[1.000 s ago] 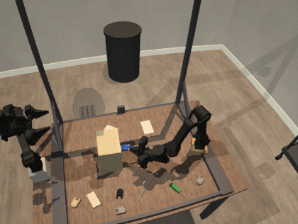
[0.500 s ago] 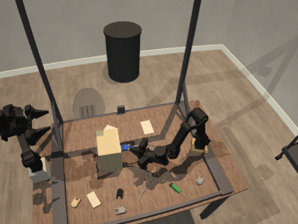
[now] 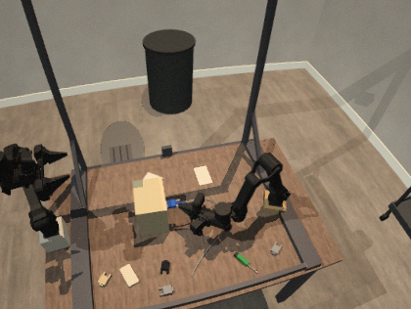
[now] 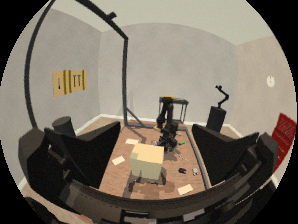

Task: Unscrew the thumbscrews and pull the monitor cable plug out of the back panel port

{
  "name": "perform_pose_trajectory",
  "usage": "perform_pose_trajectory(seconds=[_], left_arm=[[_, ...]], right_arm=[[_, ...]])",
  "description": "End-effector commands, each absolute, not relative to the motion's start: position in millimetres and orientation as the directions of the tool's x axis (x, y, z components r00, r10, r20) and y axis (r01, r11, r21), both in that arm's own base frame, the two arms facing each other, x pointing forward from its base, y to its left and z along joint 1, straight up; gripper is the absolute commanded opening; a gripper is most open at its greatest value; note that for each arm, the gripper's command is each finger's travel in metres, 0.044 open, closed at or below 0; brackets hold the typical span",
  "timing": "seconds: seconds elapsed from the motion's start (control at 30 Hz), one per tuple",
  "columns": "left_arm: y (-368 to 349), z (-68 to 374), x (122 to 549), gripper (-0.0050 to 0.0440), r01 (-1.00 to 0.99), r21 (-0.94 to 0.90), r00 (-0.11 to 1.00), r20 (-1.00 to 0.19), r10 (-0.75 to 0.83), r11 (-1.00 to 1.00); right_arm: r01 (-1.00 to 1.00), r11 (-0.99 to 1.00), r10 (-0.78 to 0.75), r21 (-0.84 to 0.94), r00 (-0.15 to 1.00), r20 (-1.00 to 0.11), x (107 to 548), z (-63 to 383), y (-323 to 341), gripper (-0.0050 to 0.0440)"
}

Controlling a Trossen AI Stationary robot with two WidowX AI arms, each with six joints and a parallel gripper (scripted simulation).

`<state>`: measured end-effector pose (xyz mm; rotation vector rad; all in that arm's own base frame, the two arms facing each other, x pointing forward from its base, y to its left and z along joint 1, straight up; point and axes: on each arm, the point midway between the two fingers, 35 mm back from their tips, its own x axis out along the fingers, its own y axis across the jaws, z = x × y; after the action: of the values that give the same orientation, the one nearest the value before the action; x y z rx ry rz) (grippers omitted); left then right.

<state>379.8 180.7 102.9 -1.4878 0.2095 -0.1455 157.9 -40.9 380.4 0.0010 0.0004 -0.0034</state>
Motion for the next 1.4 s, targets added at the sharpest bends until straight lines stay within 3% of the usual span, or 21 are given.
perform_pose_trajectory(seconds=[0.0,0.97,1.03,1.1,1.37], left_arm=[[182.6,109.8,381.3,0.0000,-0.003,-0.998,0.975,-0.017,-0.221,0.063],[182.5,109.0,381.0,0.0000,0.010,-0.999,0.975,0.002,-0.223,0.031],[182.5,109.0,381.0,0.0048,0.010,-0.999,0.975,0.002,-0.223,0.031],[182.5,109.0,381.0,0.0048,0.010,-0.999,0.975,0.002,-0.223,0.031],[182.5,109.0,381.0,0.0240,0.010,-0.999,0.975,0.002,-0.223,0.031]], right_arm=[[0.000,1.000,0.000,-0.006,1.000,0.001,157.6,383.7,-39.4,0.0440],[0.000,1.000,0.000,-0.006,1.000,0.001,157.6,383.7,-39.4,0.0440],[0.000,1.000,0.000,-0.006,1.000,0.001,157.6,383.7,-39.4,0.0440],[0.000,1.000,0.000,-0.006,1.000,0.001,157.6,383.7,-39.4,0.0440],[0.000,1.000,0.000,-0.006,1.000,0.001,157.6,383.7,-39.4,0.0440]])
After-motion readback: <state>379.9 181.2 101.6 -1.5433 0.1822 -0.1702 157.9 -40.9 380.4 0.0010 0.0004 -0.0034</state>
